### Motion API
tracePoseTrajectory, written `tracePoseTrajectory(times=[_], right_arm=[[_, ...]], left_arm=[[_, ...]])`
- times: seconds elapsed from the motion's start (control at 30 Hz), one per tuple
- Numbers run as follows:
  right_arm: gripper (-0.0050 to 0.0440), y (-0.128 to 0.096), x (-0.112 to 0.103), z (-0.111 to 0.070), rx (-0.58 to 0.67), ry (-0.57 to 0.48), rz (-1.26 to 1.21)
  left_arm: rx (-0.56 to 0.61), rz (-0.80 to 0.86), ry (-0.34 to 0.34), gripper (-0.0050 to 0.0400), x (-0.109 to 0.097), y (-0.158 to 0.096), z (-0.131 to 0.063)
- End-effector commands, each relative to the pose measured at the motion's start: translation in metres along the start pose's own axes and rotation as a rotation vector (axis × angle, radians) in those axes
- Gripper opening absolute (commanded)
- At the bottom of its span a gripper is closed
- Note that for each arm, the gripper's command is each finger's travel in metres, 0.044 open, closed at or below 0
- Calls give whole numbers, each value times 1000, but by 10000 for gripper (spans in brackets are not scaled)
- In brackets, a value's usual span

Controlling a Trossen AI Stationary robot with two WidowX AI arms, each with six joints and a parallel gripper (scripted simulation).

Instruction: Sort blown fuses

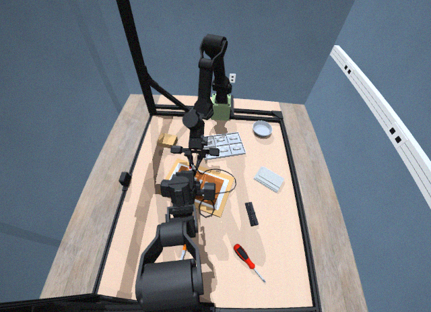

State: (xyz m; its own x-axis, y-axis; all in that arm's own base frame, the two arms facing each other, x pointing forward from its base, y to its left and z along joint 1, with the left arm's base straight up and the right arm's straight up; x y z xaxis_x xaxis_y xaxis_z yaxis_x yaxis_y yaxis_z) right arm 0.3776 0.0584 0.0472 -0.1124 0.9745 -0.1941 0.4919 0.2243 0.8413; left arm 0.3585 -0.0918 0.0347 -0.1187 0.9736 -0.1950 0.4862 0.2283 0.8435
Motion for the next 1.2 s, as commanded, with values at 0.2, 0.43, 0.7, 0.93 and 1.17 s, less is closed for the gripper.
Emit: tracePoseTrajectory(times=[0.2, 0.43, 0.7, 0.93, 1.17], right_arm=[[-50, 2, -1, 1, -14, -3, 0], [-50, 1, -1, 2, -17, -3, 0], [-50, 1, -1, 2, -23, -4, 1], [-50, -5, 0, 4, -12, -3, -1], [-50, 0, 0, 3, -29, -4, 4]], left_arm=[[-2, 0, 1, -50, 2, -2, 1], [-2, 0, 1, -50, 2, -4, 2], [-3, 0, 0, -50, 3, -5, 3], [-2, 0, 1, -50, 3, -7, 4], [-17, -5, -6, -50, 1, -3, 4]])
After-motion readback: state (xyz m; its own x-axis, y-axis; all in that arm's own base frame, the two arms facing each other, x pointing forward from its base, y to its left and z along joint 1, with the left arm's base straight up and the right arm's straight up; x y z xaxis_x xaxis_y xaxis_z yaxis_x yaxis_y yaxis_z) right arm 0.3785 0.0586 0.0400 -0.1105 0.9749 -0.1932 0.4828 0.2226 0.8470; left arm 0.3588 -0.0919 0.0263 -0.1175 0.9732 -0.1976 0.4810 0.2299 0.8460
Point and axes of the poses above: on each arm, the point midway between the two fingers, 35 mm back from their tips, its own z axis out along the fingers, its own x axis across the jaws, y = z × x, the point moved 6 cm from there along -z, back along the fingers, and after that the axes turned 13 degrees about -z, right-handed, at the moved point
